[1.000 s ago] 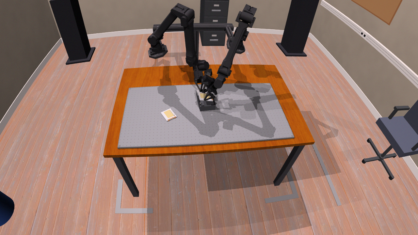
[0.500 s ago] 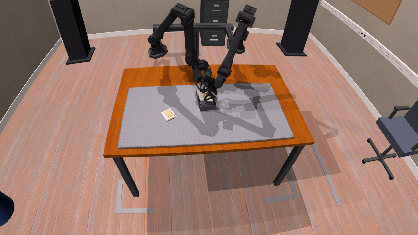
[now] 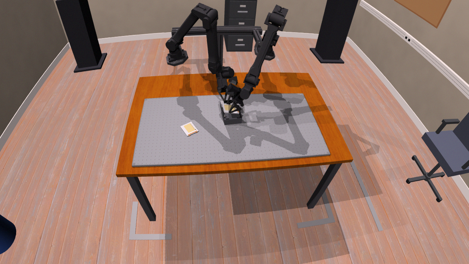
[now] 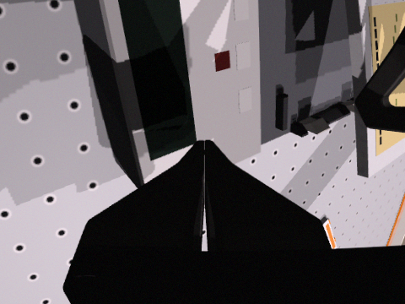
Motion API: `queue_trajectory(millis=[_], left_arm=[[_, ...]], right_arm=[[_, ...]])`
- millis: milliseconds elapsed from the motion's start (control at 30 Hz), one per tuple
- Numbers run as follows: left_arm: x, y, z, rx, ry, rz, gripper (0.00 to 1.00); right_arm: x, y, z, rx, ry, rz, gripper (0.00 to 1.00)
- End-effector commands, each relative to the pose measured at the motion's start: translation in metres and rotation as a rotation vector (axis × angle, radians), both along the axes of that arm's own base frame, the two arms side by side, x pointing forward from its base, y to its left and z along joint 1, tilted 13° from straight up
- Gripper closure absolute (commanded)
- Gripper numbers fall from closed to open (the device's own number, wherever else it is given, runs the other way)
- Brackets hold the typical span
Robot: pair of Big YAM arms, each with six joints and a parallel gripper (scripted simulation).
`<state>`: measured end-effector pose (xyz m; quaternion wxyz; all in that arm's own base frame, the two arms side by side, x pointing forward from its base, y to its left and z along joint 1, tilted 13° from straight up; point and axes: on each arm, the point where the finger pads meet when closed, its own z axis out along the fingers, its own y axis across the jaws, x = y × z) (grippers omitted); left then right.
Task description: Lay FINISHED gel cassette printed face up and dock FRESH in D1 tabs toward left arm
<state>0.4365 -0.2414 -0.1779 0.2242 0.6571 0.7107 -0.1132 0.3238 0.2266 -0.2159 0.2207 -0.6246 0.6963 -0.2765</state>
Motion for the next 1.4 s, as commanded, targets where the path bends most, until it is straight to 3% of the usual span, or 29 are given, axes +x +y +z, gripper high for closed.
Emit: queue_trajectory(millis=[0, 967, 1367], left_arm=[[0.002, -0.002, 0.004, -0.006, -0.007, -0.004, 1.0], [0.002, -0.002, 0.004, -0.006, -0.007, -0.004, 1.0], [0.002, -0.002, 0.004, -0.006, -0.007, -0.004, 1.0]], right_arm=[[-0.001, 0.01, 0.014, 0.02, -0.014, 0.003, 1.0], [-0.004, 0.008, 0.014, 0.015, -0.01, 0.003, 1.0], [-0.014, 0.01, 0.026, 0.018, -0.012, 0.004, 1.0]])
